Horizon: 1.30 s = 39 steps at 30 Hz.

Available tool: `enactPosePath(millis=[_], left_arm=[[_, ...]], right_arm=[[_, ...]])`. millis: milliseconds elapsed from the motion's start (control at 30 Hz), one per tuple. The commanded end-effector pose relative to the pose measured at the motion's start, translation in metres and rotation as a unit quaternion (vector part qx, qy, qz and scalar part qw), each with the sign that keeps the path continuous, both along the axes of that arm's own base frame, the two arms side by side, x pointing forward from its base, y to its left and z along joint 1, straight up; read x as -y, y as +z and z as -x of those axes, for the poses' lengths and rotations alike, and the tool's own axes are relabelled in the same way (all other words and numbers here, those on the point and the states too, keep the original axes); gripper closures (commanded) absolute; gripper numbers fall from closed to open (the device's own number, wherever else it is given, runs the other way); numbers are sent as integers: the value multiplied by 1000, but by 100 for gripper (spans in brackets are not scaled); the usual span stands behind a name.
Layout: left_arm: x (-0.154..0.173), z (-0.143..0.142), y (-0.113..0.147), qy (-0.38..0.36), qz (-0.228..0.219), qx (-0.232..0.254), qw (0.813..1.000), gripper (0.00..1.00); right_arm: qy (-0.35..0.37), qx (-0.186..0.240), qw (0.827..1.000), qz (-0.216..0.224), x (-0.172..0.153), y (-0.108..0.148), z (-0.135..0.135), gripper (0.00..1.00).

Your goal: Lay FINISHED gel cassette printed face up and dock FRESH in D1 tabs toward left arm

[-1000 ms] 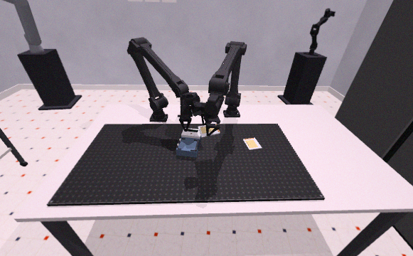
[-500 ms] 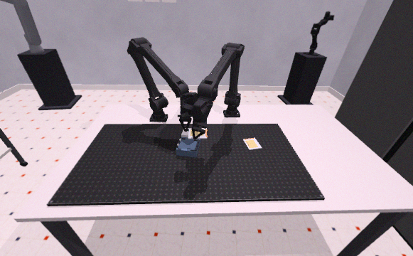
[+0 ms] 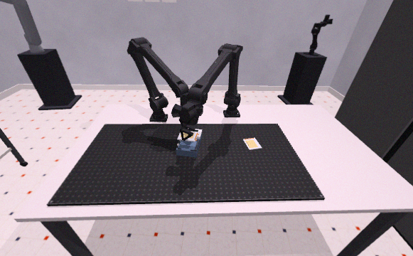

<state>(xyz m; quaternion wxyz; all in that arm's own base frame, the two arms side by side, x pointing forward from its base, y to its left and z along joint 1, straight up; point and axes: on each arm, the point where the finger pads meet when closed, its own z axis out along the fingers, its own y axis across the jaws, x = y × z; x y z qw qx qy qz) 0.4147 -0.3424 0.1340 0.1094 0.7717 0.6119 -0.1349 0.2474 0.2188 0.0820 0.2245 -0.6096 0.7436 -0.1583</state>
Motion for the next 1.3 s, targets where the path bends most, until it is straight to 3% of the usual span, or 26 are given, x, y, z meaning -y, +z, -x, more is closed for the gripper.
enactPosePath(millis=[0,367,967,1267], left_arm=[[10,0,7,-7,11,15,1000,100],[25,6,3,-7,11,15,1000,100],[24,11,4,6,5,6,1000,100],[7,8,9,4,3,3,1000,100]], right_arm=[[4,-66,996,64,36,-66,30,100],[4,-66,996,64,36,-66,30,100],[4,-66,996,64,36,-66,30,100],[4,-66,996,64,36,-66,30,100]])
